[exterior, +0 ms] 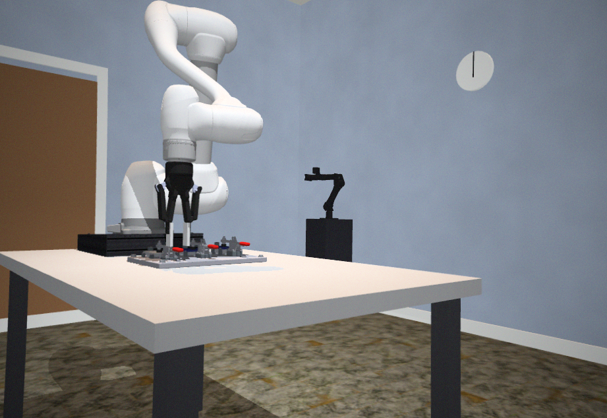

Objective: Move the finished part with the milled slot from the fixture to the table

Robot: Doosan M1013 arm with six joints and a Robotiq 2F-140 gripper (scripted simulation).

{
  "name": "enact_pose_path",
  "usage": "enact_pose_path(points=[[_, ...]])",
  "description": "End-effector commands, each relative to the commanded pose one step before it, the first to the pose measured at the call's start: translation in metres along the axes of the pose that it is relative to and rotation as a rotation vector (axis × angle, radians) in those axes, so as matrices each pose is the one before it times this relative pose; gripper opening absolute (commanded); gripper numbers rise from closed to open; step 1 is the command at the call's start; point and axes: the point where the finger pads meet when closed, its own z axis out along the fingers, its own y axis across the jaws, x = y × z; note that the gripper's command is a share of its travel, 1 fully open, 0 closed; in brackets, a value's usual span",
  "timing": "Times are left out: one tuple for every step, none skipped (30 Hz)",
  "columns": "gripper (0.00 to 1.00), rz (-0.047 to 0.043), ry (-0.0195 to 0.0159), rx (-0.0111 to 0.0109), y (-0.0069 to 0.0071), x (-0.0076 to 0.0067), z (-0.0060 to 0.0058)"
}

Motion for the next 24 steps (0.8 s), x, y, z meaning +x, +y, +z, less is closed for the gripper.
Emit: enact_pose_path(points=[[0.28,-0.00003,0.00019,0.00014,-0.00004,0.00002,0.00337],[0.28,0.00000,0.00000,0.00000,0.00000,0.00000,0.00188],[0.28,0.00000,0.00000,0.00000,0.00000,0.00000,0.00205],[0.28,0.00000,0.00000,0.00000,0.00000,0.00000,0.00216],[0.28,0.00000,0.00000,0.00000,0.00000,0.00000,0.00222],[0.28,0.00000,0.00000,0.00000,0.00000,0.00001,0.00220],[0.28,0.00000,0.00000,0.00000,0.00000,0.00000,0.00214],[0.28,0.00000,0.00000,0.00000,0.00000,0.00001,0.00200],[0.28,0.00000,0.00000,0.00000,0.00000,0.00000,0.00183],[0.28,0.00000,0.00000,0.00000,0.00000,0.00000,0.00161],[0.28,0.00000,0.00000,0.00000,0.00000,0.00000,0.00000],[0.28,0.00000,0.00000,0.00000,0.00000,0.00000,0.00000],[0.28,0.00000,0.00000,0.00000,0.00000,0.00000,0.00135],[0.28,0.00000,0.00000,0.00000,0.00000,0.00000,0.00108],[0.28,0.00000,0.00000,0.00000,0.00000,0.00000,0.00080],[0.28,0.00000,0.00000,0.00000,0.00000,0.00000,0.00054],[0.28,0.00000,0.00000,0.00000,0.00000,0.00000,0.00030],[0.28,0.00000,0.00000,0.00000,0.00000,0.00000,0.00012],[0.28,0.00000,0.00000,0.00000,0.00000,0.00000,0.00002],[0.28,0.00000,0.00000,0.00000,0.00000,0.00000,0.00000],[0.28,0.00000,0.00000,0.00000,0.00000,0.00000,0.00000],[0.28,0.00000,0.00000,0.00000,0.00000,0.00000,0.00000],[0.28,0.00000,0.00000,0.00000,0.00000,0.00000,0.00000],[0.28,0.00000,0.00000,0.00000,0.00000,0.00000,0.00000]])
